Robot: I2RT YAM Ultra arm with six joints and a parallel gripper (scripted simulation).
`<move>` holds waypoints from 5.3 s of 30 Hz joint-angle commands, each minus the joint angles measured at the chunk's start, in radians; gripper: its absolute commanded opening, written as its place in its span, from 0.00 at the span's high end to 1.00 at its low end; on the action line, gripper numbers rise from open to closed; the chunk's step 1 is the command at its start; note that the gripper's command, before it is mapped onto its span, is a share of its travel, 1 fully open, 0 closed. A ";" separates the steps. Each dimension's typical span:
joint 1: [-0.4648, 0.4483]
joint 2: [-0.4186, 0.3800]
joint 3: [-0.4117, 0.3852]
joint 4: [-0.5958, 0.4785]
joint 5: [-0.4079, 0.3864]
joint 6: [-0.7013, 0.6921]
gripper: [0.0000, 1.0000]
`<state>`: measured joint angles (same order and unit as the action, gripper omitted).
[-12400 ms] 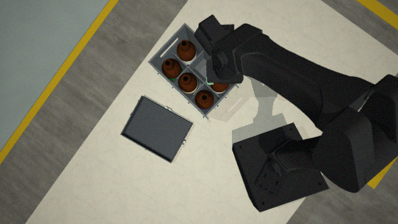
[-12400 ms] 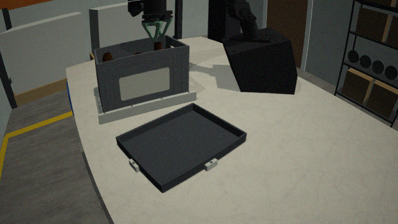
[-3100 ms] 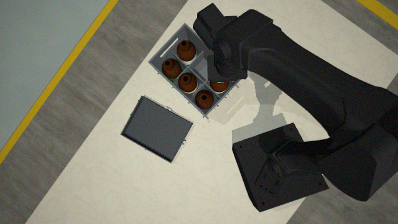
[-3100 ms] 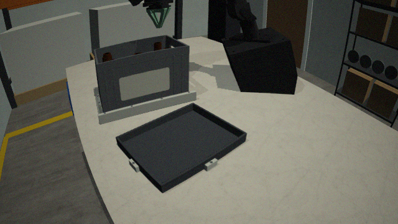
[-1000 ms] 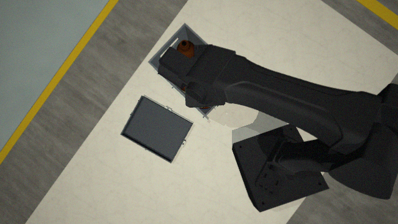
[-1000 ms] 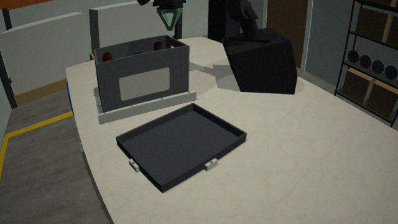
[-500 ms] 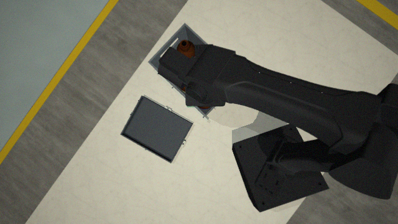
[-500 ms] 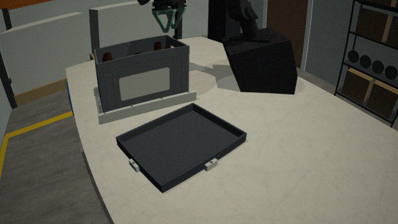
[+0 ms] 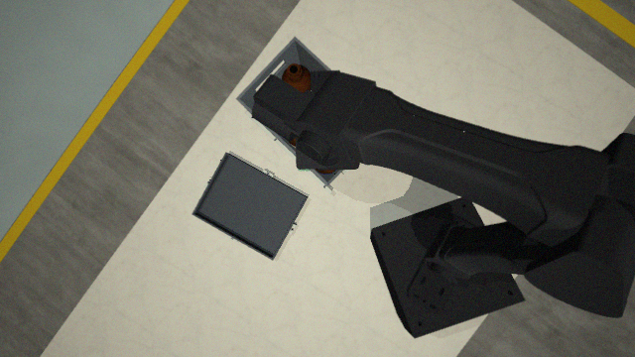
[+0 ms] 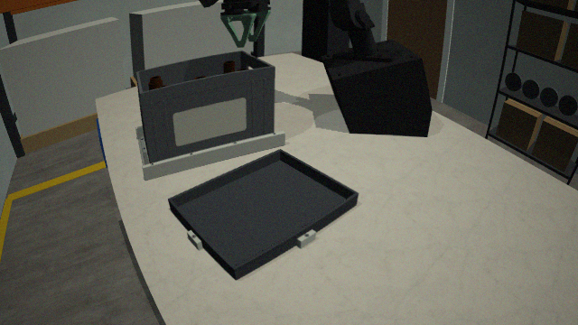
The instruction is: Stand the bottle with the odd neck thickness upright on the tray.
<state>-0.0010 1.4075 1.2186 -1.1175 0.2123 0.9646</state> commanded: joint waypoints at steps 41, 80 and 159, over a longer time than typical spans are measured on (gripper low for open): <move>-0.020 0.030 -0.072 0.109 0.010 -0.024 0.39; -0.035 0.024 -0.109 0.192 0.003 -0.037 0.39; -0.039 0.024 -0.087 0.185 0.001 -0.040 0.39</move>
<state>-0.0368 1.4601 1.1122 -0.9405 0.2092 0.9291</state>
